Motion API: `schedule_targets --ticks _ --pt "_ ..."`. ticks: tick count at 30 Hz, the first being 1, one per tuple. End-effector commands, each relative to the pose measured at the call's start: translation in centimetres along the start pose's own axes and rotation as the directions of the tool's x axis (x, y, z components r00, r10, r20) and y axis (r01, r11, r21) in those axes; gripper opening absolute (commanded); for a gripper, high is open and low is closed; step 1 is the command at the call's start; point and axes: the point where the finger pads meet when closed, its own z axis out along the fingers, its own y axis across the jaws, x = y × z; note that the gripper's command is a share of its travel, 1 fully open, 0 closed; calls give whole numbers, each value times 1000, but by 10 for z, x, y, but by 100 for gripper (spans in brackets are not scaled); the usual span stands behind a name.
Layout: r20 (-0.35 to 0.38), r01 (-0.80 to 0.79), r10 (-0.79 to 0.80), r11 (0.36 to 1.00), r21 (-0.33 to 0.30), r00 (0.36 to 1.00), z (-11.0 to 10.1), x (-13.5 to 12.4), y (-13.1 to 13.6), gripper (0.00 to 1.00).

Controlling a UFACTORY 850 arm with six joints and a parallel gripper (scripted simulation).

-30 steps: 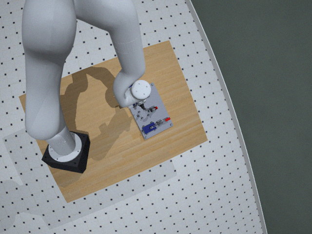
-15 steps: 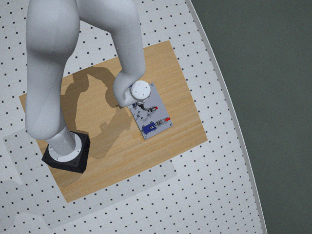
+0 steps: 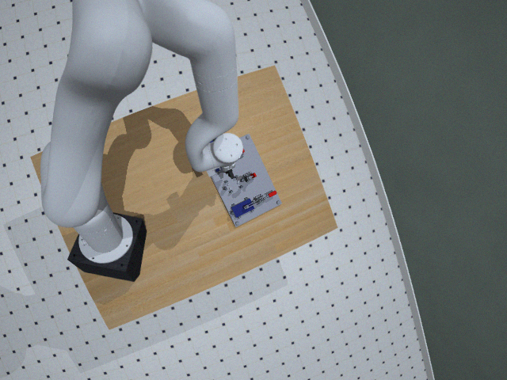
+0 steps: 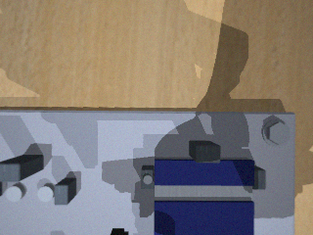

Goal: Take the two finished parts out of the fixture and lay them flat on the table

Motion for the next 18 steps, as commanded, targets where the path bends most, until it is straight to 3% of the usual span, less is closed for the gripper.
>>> schedule_targets --ticks 1,18 --pt "4 1 -1 1000 0 1000 13 -1 0 100" --pt "4 1 -1 1000 0 1000 17 -1 0 100"
